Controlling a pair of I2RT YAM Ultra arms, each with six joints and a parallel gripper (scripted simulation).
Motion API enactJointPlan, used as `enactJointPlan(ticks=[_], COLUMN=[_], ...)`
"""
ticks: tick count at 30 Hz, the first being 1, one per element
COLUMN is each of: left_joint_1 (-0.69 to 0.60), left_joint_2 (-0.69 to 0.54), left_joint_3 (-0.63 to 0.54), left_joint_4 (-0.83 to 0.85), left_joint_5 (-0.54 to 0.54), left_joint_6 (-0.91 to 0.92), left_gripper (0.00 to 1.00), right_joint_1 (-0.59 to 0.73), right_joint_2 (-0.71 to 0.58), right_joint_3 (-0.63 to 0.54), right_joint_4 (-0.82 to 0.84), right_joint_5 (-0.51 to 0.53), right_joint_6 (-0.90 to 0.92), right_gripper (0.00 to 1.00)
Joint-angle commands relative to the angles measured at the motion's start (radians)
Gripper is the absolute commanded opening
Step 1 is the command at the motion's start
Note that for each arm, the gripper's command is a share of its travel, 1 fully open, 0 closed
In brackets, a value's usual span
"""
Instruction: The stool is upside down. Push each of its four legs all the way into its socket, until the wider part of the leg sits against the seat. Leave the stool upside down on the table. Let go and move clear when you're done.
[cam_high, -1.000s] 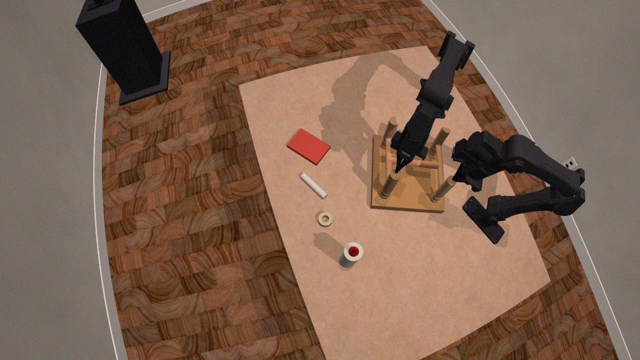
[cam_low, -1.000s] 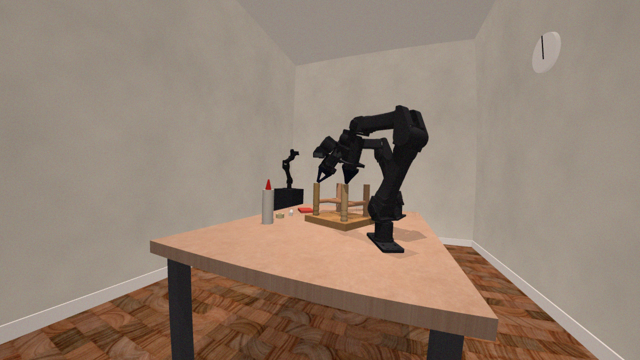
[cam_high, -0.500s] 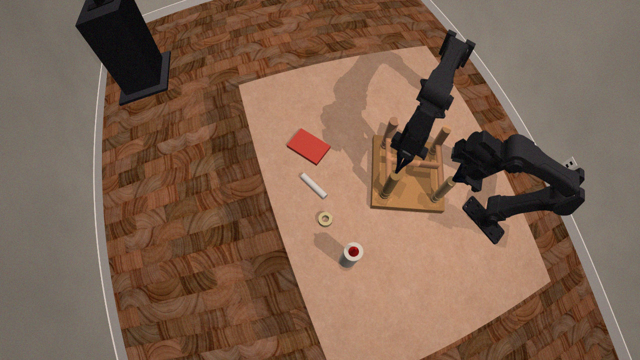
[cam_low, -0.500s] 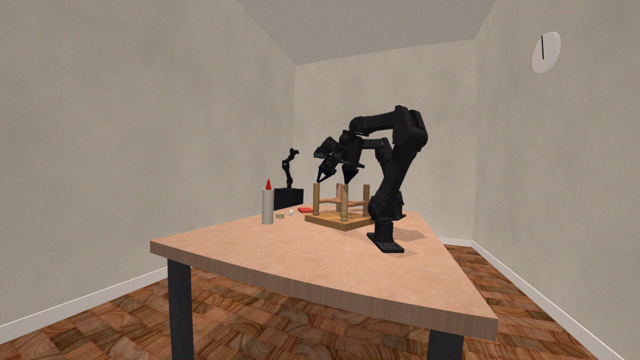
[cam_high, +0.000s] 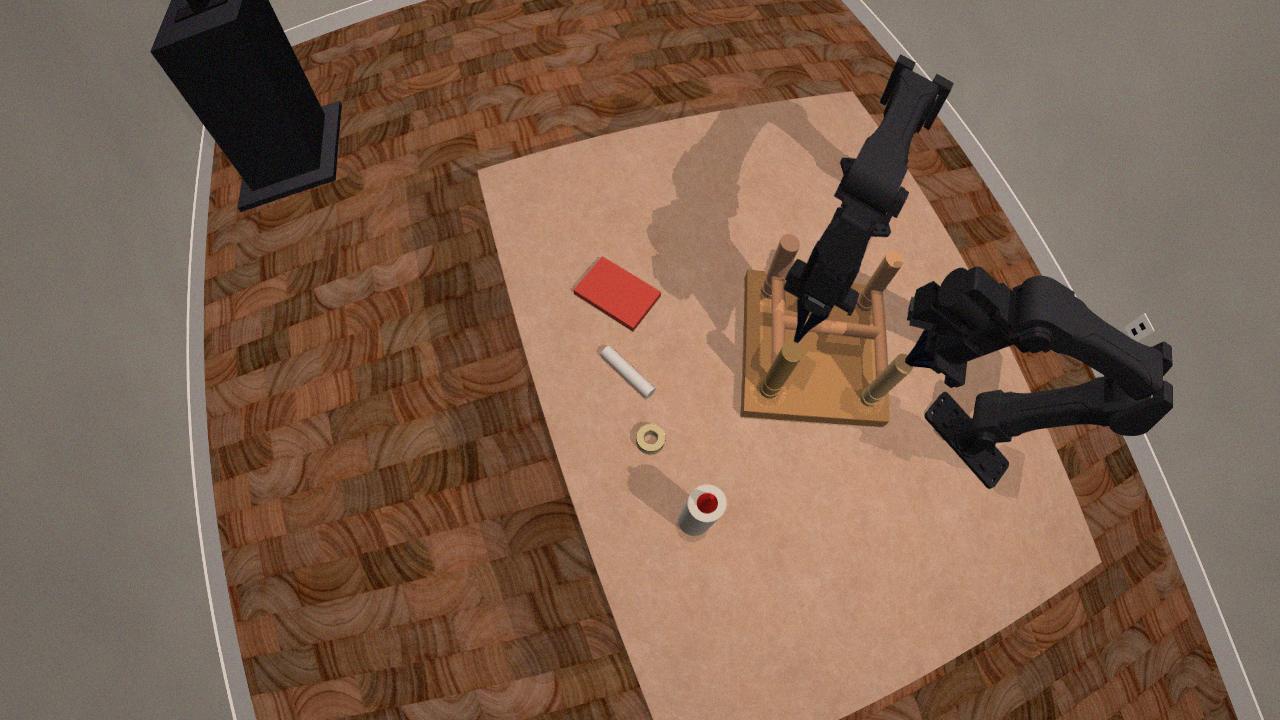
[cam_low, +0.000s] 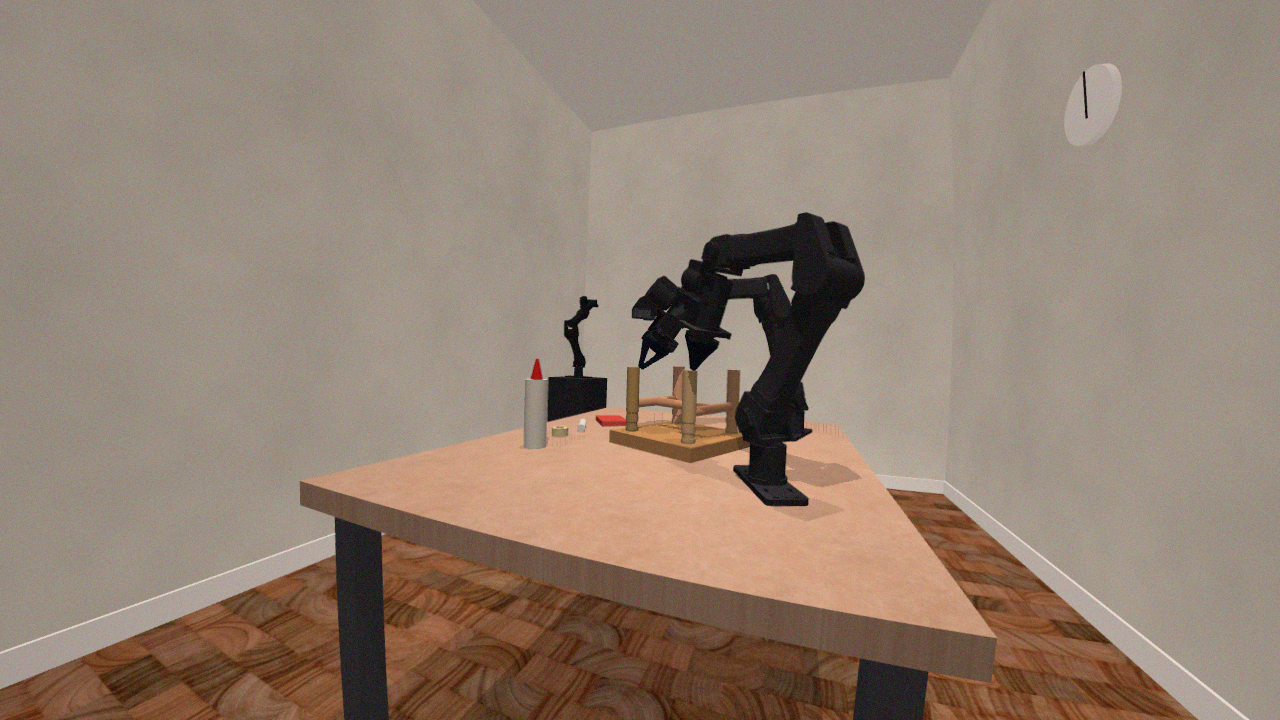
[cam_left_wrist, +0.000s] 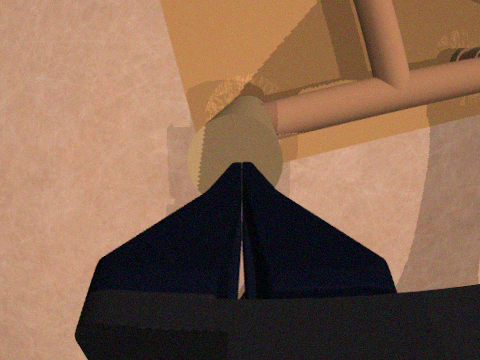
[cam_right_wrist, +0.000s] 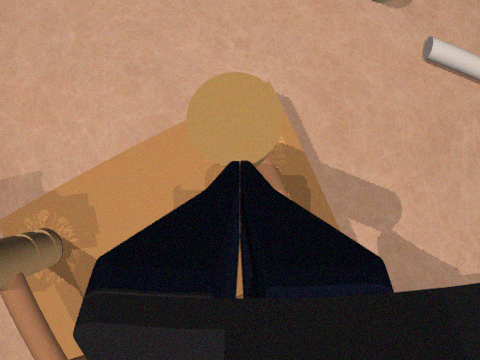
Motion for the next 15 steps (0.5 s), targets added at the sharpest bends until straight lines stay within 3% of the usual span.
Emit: enactJointPlan(ticks=[1,10,15], left_joint_1=[-0.003,0.008,-0.017], left_joint_2=[0.015,0.005,0.037], left_joint_3=[0.01,0.061,0.178], left_joint_4=[-0.01,-0.041,-0.155], left_joint_5=[0.006,0.001,-0.005], left_joint_6=[0.0,-0.006,-0.01], left_gripper=[0.0,0.0,0.0], right_joint_1=[0.012,0.012,0.012], right_joint_2=[0.0,0.0,0.0], right_joint_3=[0.046,0.048,0.048], right_joint_4=[0.026,0.026,0.026], right_joint_5=[-0.01,-0.01,-0.01], right_joint_6=[0.0,0.0,0.0], right_gripper=[0.0,0.0,0.0])
